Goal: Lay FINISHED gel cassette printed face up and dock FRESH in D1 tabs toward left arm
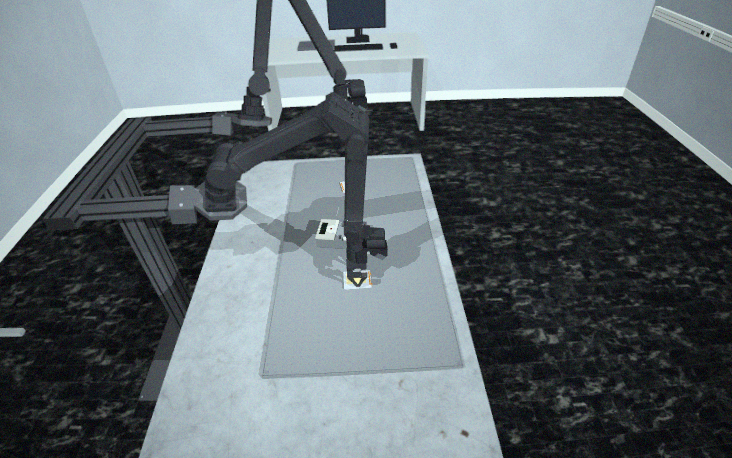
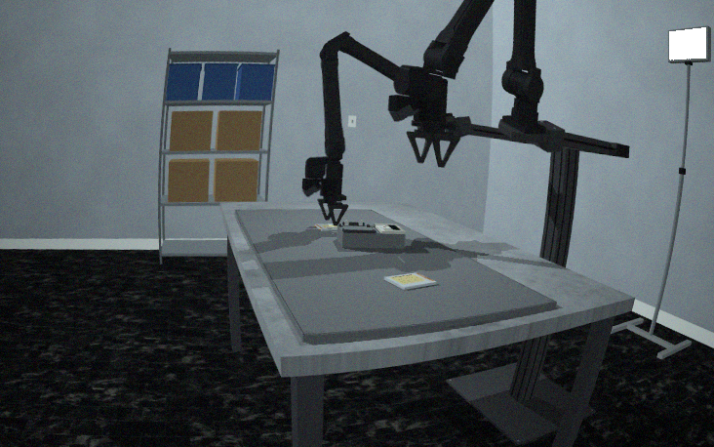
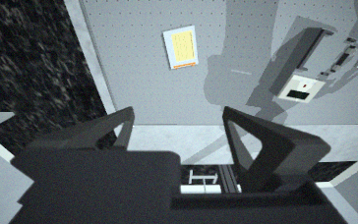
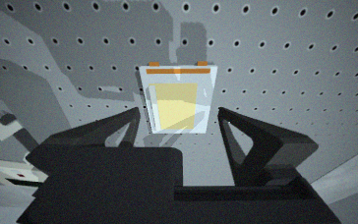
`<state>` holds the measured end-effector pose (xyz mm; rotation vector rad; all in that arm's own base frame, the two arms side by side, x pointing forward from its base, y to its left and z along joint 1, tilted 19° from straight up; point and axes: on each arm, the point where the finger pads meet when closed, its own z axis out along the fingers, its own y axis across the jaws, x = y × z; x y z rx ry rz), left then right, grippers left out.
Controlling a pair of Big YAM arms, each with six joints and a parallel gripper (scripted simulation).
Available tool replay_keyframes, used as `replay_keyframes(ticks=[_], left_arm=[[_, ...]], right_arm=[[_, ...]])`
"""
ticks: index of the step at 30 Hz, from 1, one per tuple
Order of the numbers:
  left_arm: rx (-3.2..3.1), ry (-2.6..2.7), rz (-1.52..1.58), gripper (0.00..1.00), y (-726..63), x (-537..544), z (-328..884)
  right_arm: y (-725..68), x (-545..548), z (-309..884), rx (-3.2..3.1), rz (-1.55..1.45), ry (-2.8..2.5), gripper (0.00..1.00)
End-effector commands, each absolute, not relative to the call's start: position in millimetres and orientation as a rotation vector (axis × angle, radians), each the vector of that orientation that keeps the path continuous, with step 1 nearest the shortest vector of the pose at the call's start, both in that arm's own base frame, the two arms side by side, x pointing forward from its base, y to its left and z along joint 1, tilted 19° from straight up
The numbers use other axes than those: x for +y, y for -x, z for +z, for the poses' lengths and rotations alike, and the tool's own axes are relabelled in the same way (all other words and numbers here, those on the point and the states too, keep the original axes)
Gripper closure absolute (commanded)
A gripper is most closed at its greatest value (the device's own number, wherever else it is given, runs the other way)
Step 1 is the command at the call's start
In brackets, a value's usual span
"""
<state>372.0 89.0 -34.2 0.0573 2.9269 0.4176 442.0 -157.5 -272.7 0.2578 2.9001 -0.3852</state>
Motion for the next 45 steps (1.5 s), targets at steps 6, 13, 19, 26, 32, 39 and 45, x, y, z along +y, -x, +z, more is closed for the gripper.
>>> replay_keyframes(ticks=[6, 13, 19, 26, 32, 39, 45], left_arm=[[2.916, -0.064, 0.419, 0.0, -372.6, 83.6, -27.4], [2.916, -0.064, 0.419, 0.0, -372.6, 83.6, -27.4], [2.916, -0.064, 0.419, 0.0, -372.6, 83.6, -27.4], [2.916, -0.064, 0.419, 0.0, -372.6, 83.6, -27.4], [2.916, -0.064, 0.419, 0.0, -372.6, 83.6, -27.4], [2.916, -0.064, 0.419, 0.0, -372.6, 83.6, -27.4], [2.916, -0.064, 0.419, 0.0, -372.6, 83.6, -27.4]], right_arm=[[-441.9, -153.4, -268.2, 2.901, -0.385, -0.26, 0.02], [-441.9, -152.1, -265.0, 2.9, -0.385, -0.258, 0.02], [-441.9, -152.1, -265.0, 2.9, -0.385, -0.258, 0.02], [-441.5, -151.6, -263.3, 2.9, -0.385, -0.259, 0.02], [-439.5, -148.7, -253.2, 2.9, -0.385, -0.259, 0.02], [-438.9, -147.8, -249.9, 2.9, -0.385, -0.259, 0.02], [-437.8, -146.7, -246.6, 2.904, -0.384, -0.26, 0.02]])
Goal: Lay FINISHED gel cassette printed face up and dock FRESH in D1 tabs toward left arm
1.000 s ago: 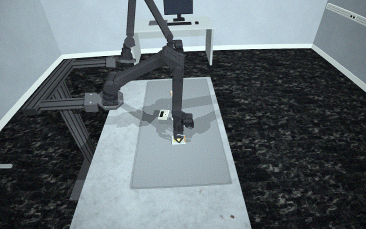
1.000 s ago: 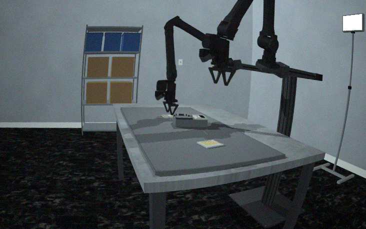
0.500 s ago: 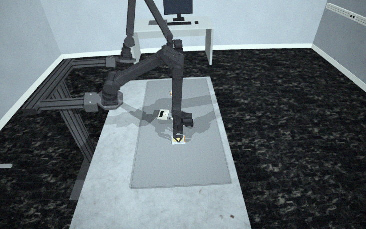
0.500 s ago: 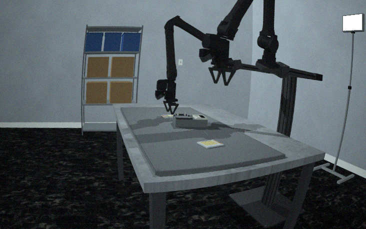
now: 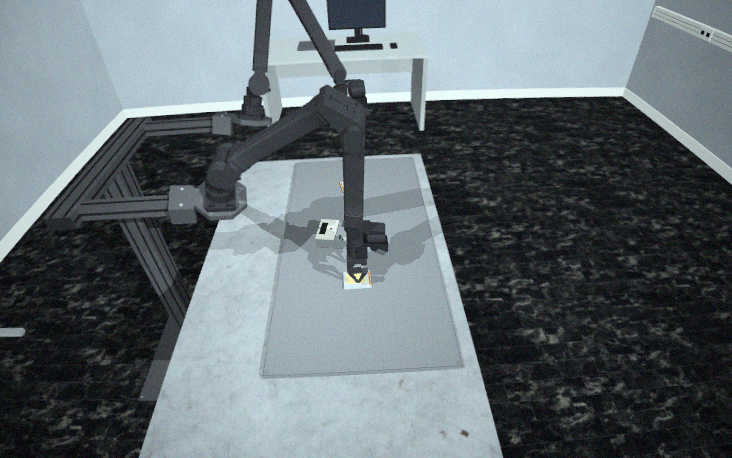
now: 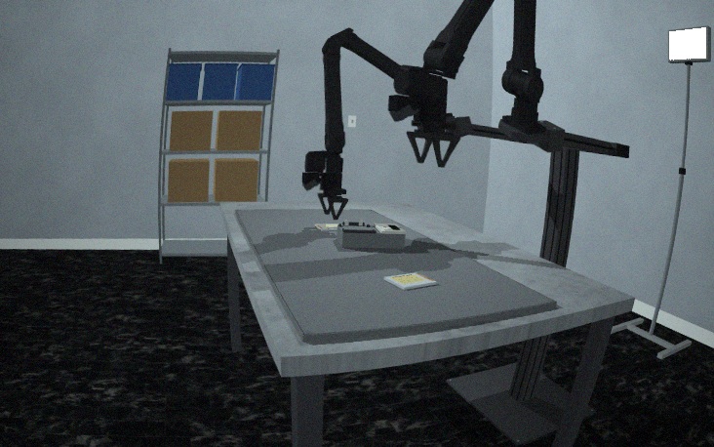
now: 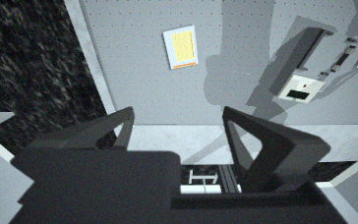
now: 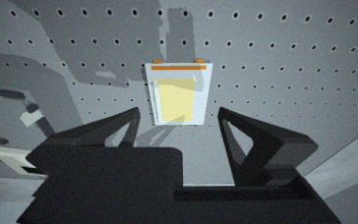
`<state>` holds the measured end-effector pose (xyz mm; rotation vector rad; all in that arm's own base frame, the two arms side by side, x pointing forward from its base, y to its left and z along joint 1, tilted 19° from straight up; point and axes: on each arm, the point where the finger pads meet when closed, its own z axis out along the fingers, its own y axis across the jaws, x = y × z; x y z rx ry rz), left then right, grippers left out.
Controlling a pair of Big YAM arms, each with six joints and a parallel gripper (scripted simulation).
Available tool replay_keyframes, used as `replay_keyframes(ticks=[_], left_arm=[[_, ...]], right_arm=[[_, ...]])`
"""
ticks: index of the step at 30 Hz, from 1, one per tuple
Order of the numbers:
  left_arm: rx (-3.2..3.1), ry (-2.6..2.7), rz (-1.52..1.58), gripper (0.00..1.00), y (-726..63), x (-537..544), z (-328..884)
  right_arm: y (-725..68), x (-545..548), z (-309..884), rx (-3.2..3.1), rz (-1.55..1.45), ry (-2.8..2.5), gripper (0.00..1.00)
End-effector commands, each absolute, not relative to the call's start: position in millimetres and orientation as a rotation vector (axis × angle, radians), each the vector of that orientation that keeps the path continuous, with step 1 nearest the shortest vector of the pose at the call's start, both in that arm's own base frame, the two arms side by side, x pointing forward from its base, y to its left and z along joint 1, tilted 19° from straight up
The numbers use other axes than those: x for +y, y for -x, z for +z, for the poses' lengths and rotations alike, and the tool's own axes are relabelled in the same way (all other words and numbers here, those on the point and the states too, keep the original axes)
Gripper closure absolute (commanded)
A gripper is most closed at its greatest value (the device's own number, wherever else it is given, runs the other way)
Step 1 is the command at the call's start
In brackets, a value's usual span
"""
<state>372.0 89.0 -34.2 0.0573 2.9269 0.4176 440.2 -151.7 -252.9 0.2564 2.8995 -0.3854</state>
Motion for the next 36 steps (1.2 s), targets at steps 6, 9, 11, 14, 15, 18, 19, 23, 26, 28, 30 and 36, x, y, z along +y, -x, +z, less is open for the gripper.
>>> replay_keyframes(ticks=[6, 9, 11, 14, 15, 18, 19, 23, 26, 28, 30, 36], left_arm=[[2.916, -0.064, 0.419, 0.0, -372.6, 83.6, -27.4], [2.916, -0.064, 0.419, 0.0, -372.6, 83.6, -27.4], [2.916, -0.064, 0.419, 0.0, -372.6, 83.6, -27.4], [2.916, -0.064, 0.419, 0.0, -372.6, 83.6, -27.4], [2.916, -0.064, 0.419, 0.0, -372.6, 83.6, -27.4], [2.916, -0.064, 0.419, 0.0, -372.6, 83.6, -27.4], [2.916, -0.064, 0.419, 0.0, -372.6, 83.6, -27.4], [2.916, -0.064, 0.419, 0.0, -372.6, 83.6, -27.4], [2.916, -0.064, 0.419, 0.0, -372.6, 83.6, -27.4], [2.916, -0.064, 0.419, 0.0, -372.6, 83.6, -27.4], [2.916, -0.064, 0.419, 0.0, -372.6, 83.6, -27.4], [2.916, -0.064, 0.419, 0.0, -372.6, 83.6, -27.4]], right_arm=[[-435.6, -144.6, -240.2, 2.904, -0.384, -0.26, 0.02], [-433.9, -143.0, -235.3, 2.904, -0.384, -0.26, 0.02], [-433.9, -143.0, -235.3, 2.904, -0.384, -0.26, 0.02], [-433.9, -143.0, -235.3, 2.904, -0.384, -0.26, 0.02], [-433.9, -143.0, -235.3, 2.904, -0.384, -0.26, 0.02], [-433.5, -142.1, -231.9, 2.902, -0.385, -0.26, 0.02], [-433.3, -141.6, -230.2, 2.902, -0.385, -0.26, 0.02], [-432.8, -140.7, -226.7, 2.902, -0.385, -0.26, 0.02], [-432.2, -139.4, -221.6, 2.902, -0.385, -0.26, 0.02], [-431.9, -138.9, -219.9, 2.902, -0.385, -0.26, 0.02], [-431.9, -138.9, -219.9, 2.902, -0.385, -0.26, 0.02], [-427.4, -136.5, -220.5, 2.838, -0.382, -0.24, 0.02]])
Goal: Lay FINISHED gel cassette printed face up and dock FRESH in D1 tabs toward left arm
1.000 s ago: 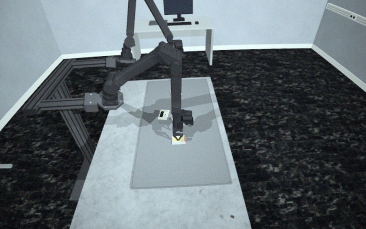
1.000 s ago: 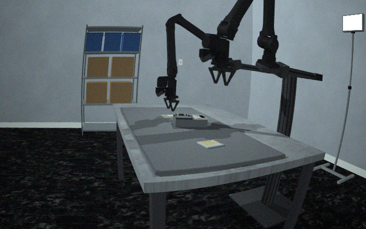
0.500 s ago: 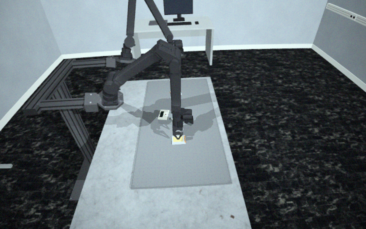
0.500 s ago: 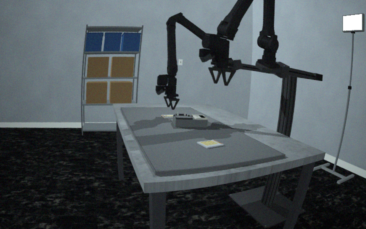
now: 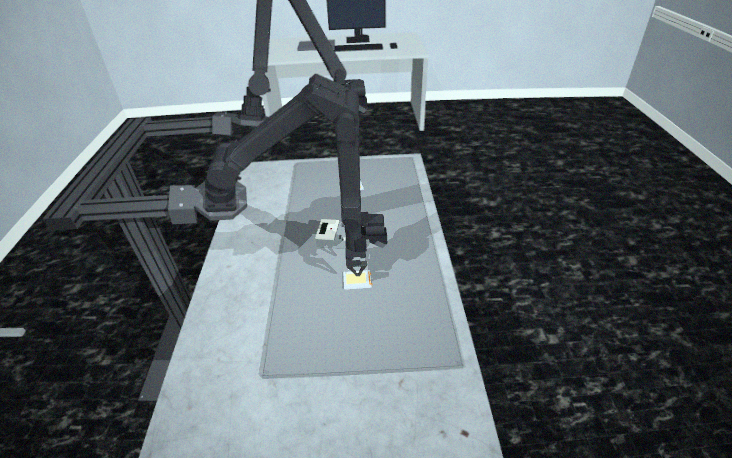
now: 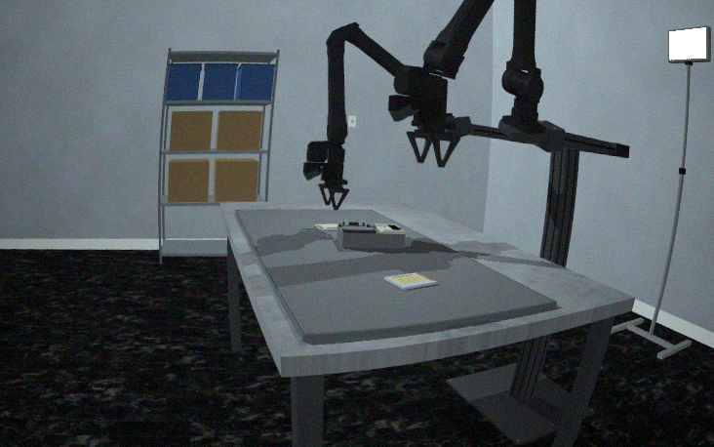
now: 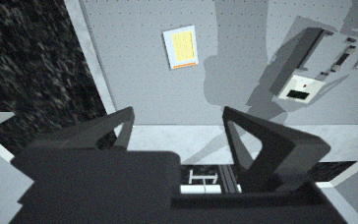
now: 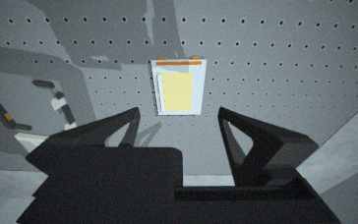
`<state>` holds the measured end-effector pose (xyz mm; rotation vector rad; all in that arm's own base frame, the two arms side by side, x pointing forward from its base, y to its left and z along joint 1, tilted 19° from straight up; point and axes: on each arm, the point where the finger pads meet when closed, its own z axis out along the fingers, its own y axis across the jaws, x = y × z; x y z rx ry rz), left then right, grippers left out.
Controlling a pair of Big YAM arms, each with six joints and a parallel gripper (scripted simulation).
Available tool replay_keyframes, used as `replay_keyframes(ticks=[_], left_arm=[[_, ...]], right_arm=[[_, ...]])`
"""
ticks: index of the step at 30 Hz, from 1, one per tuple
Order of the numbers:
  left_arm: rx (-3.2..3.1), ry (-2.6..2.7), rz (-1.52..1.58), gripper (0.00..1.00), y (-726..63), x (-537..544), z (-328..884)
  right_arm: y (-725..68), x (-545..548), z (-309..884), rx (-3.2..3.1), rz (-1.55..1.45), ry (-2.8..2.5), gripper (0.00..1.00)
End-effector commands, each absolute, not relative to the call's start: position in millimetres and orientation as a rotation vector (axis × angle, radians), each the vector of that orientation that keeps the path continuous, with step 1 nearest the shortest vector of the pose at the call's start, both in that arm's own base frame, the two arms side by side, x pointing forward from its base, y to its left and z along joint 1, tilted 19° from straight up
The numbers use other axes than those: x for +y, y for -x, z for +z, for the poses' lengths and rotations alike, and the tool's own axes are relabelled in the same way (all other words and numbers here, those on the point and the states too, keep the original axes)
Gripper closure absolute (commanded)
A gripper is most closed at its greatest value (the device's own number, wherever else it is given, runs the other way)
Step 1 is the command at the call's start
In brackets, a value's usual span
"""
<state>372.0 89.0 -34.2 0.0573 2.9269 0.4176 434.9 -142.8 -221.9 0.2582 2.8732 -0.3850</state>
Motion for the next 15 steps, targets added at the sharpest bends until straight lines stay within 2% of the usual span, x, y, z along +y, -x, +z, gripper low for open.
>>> replay_keyframes(ticks=[1, 8, 9, 15], left_arm=[[2.916, -0.064, 0.419, 0.0, -372.6, 83.6, -27.4], [2.916, -0.064, 0.419, 0.0, -372.6, 83.6, -27.4], [2.916, -0.064, 0.419, 0.0, -372.6, 83.6, -27.4], [2.916, -0.064, 0.419, 0.0, -372.6, 83.6, -27.4]], right_arm=[[-425.0, -136.1, -221.1, 2.805, -0.381, -0.23, 0.02], [-414.6, -136.2, -223.0, 2.643, -0.383, -0.181, 0.02], [-414.6, -136.2, -223.0, 2.61, -0.384, -0.173, 1.0], [-414.6, -136.2, -223.0, 2.565, -0.385, -0.161, 1.0]])
